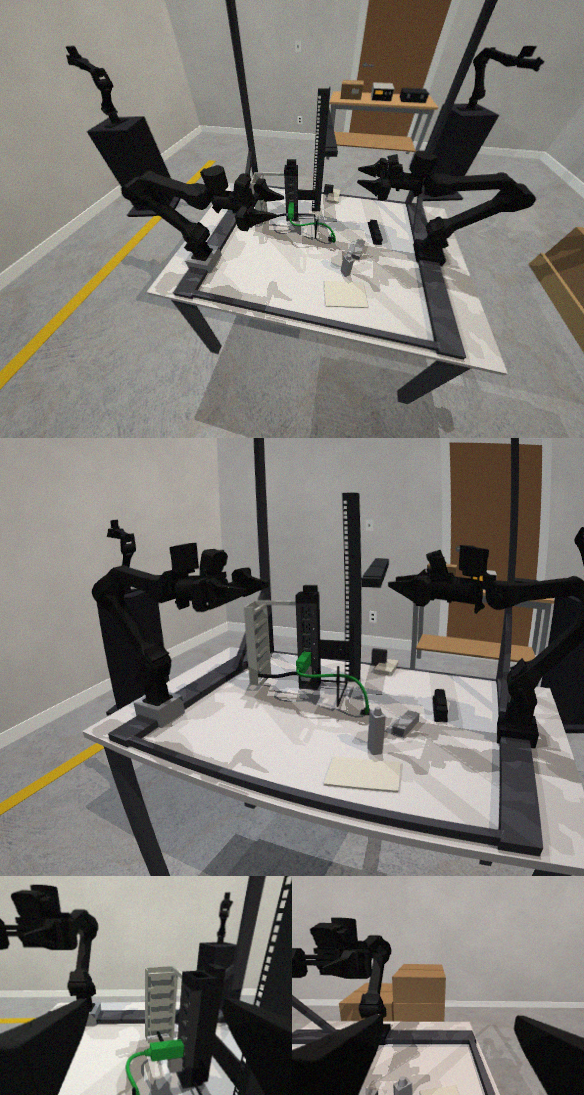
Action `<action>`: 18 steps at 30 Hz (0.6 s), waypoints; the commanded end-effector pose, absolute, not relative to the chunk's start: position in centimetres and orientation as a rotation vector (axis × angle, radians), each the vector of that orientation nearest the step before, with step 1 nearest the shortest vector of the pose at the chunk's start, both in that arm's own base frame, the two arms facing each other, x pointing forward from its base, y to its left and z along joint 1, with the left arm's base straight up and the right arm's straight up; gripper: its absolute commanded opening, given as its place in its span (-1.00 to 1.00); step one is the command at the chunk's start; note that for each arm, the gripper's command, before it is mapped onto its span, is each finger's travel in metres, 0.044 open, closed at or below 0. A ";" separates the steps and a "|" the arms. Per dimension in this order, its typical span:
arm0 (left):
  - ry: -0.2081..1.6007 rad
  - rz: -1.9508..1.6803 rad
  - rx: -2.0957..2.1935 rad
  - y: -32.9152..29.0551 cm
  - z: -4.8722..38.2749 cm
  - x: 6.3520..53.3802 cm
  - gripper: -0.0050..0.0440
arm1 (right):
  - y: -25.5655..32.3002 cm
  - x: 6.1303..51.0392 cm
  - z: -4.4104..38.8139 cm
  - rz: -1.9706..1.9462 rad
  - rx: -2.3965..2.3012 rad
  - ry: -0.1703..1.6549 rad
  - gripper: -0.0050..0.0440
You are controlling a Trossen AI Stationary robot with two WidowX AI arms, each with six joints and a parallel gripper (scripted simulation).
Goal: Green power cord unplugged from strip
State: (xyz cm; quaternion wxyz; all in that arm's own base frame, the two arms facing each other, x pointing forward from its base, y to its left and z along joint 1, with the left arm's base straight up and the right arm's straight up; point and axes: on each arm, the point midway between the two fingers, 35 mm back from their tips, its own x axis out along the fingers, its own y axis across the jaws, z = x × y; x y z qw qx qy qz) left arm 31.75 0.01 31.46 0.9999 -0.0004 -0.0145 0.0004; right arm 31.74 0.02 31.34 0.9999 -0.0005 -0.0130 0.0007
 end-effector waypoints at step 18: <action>0.163 -0.047 0.024 -0.1 31.9 30.5 0.84 | 5.9 36.4 29.2 0.085 0.445 0.333 0.10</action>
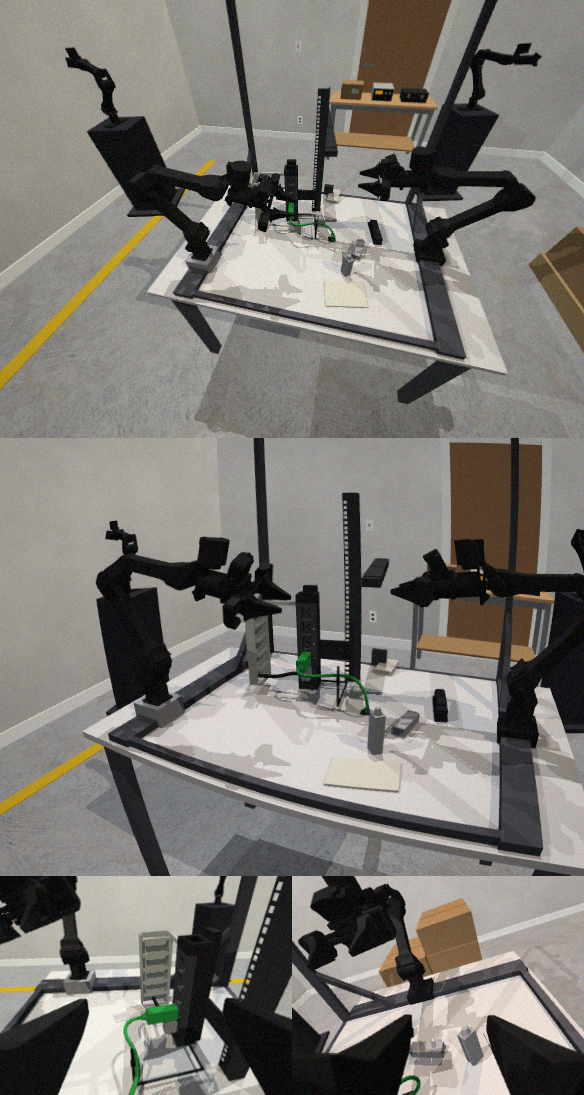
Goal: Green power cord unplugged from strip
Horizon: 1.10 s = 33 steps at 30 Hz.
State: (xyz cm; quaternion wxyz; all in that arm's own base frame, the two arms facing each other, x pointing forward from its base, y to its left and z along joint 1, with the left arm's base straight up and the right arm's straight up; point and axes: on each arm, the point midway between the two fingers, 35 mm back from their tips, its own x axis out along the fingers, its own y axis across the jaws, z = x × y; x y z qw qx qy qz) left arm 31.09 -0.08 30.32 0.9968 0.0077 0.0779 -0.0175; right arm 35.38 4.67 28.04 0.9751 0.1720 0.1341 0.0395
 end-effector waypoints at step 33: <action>0.336 -0.082 0.016 -0.3 30.4 28.9 0.84 | 22.6 35.3 16.9 -0.596 1.090 1.232 0.10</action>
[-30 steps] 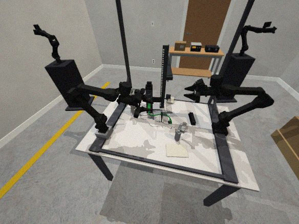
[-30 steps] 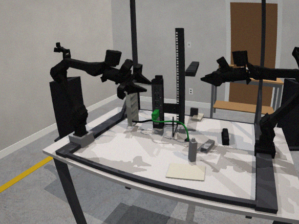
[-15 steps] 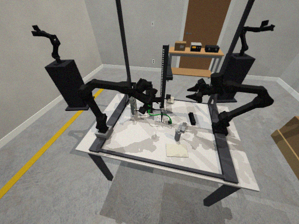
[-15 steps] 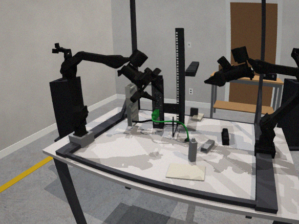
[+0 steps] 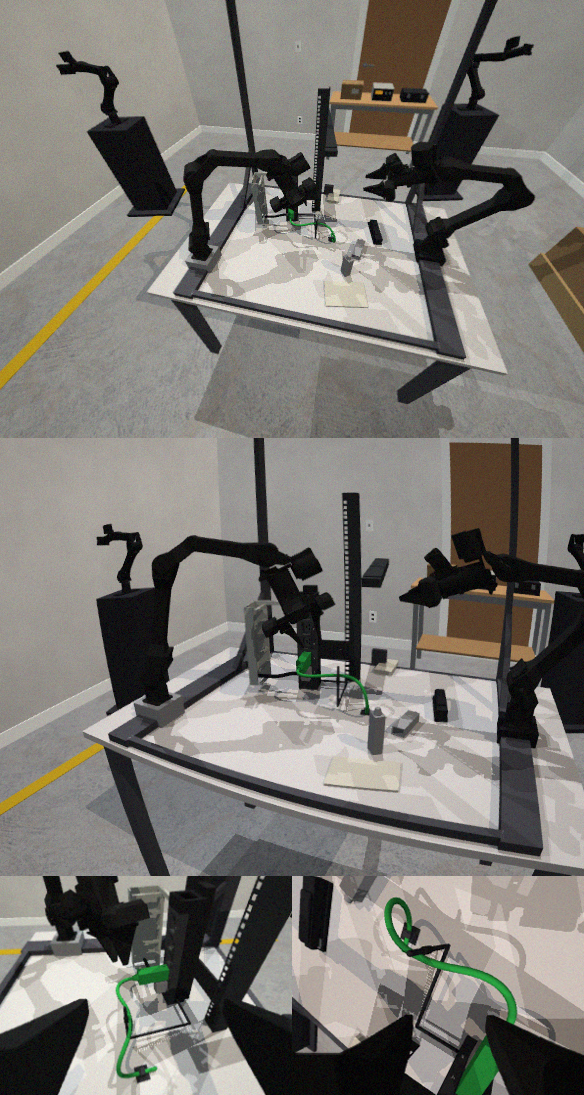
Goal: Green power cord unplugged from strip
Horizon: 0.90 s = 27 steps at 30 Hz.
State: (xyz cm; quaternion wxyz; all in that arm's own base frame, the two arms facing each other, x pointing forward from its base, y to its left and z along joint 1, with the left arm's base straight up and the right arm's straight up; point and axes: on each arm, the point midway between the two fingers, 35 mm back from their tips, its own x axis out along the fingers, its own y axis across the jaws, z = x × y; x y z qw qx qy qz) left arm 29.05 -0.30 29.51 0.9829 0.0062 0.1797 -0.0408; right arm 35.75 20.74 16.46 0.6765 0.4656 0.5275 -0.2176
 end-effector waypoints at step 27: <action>0.336 -0.082 0.016 -0.3 30.4 28.9 0.84 | 26.3 31.3 8.3 -1.069 1.081 1.289 -0.07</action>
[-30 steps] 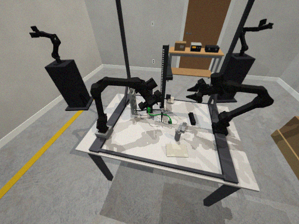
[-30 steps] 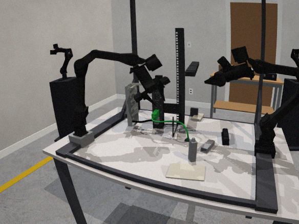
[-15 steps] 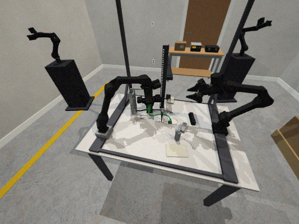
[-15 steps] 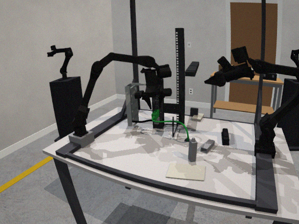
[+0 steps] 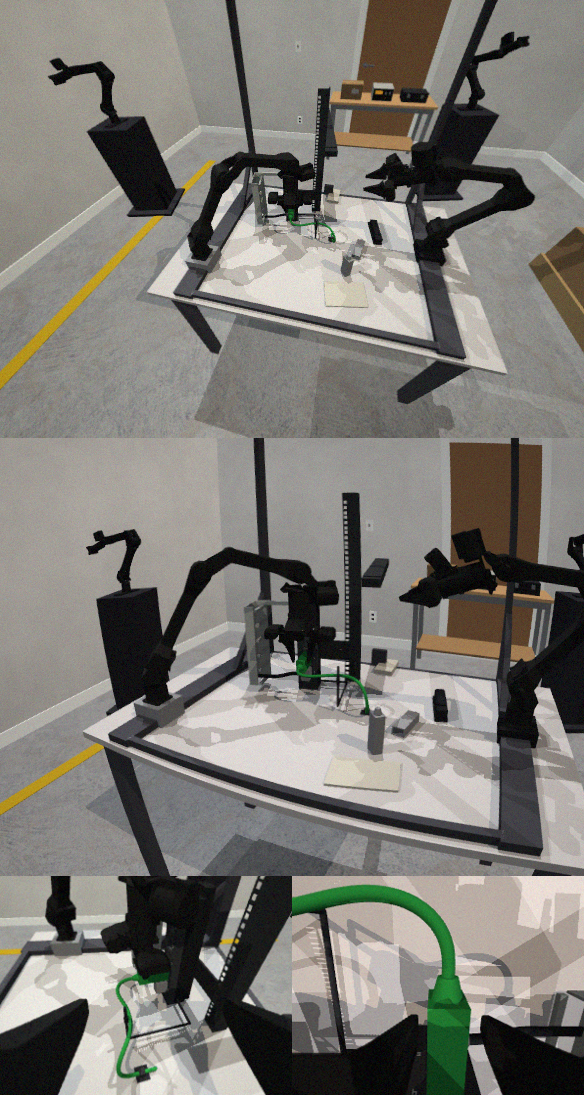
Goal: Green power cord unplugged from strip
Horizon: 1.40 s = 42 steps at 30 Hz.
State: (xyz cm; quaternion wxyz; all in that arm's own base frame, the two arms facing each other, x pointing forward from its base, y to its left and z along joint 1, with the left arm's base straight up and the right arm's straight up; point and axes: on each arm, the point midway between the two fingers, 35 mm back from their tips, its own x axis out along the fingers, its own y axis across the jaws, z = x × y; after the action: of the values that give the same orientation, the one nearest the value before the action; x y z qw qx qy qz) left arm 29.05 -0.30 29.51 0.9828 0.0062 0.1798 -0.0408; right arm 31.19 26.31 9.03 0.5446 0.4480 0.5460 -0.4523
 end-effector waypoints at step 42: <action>0.428 0.094 -0.008 2.2 28.6 28.1 0.84 | 18.6 33.7 8.1 -1.041 1.096 1.278 -0.47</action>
State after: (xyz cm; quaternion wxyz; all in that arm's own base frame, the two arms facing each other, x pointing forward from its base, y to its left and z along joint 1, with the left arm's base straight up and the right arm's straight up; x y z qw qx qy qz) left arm 28.32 2.01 27.81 0.9743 -0.0026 0.2219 0.0377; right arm 31.71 24.58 7.33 0.5295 0.4602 0.5821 -0.4112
